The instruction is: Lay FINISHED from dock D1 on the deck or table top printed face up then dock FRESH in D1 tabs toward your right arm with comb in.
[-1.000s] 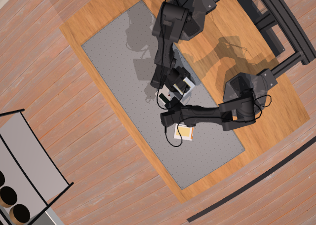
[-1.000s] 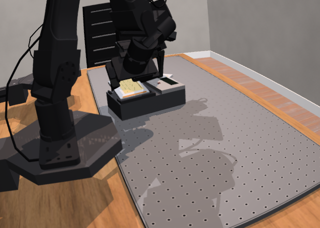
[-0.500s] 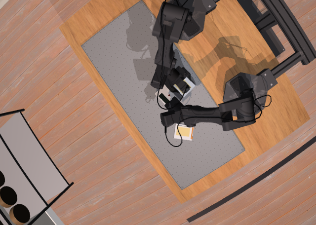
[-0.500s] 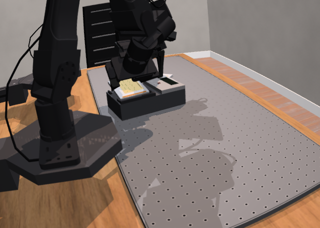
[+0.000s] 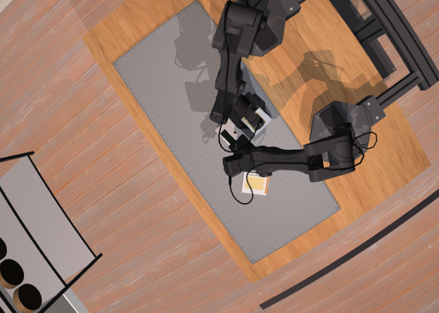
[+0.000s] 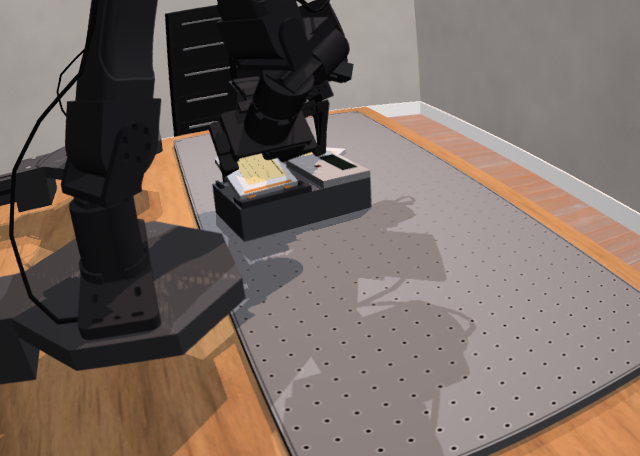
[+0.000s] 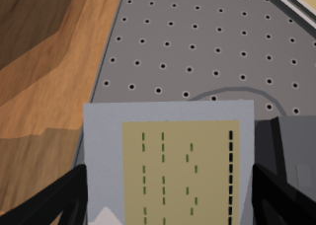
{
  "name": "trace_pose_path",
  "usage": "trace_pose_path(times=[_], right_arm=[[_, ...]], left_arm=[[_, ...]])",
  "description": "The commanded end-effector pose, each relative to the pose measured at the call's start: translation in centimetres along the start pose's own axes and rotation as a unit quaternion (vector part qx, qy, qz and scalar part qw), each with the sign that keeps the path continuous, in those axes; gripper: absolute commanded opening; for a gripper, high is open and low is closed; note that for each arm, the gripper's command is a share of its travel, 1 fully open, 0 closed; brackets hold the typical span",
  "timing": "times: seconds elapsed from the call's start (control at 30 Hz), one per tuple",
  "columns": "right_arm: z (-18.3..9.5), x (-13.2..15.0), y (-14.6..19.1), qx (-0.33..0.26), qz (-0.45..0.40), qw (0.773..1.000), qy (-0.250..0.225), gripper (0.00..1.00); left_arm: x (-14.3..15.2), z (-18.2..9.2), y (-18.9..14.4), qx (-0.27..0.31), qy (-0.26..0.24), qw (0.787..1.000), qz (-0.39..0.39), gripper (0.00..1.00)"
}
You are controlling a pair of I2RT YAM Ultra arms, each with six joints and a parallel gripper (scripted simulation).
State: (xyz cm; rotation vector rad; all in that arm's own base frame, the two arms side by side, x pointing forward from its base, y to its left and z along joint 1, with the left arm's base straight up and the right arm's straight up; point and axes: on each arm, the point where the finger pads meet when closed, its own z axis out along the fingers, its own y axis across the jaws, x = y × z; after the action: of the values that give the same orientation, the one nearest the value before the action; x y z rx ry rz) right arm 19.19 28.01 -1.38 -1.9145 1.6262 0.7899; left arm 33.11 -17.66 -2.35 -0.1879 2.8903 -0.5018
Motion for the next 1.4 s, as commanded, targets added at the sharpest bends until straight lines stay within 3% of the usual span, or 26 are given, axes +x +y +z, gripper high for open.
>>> trace_pose_path(times=[0.0,0.13,1.37], right_arm=[[-0.5,-2.1,-0.2,-0.003,-0.012,1.000,-0.021,0.00],[-0.7,-2.3,-0.3,-0.006,-0.008,1.000,0.003,0.00],[-1.3,-2.7,-1.3,0.012,-0.019,1.000,0.003,0.00]], left_arm=[[5.1,2.6,5.2,-0.086,0.072,0.993,-0.020,0.00],[5.1,2.6,5.2,-0.086,0.072,0.993,-0.020,0.00],[5.1,2.6,5.2,-0.086,0.072,0.993,-0.020,0.00]])
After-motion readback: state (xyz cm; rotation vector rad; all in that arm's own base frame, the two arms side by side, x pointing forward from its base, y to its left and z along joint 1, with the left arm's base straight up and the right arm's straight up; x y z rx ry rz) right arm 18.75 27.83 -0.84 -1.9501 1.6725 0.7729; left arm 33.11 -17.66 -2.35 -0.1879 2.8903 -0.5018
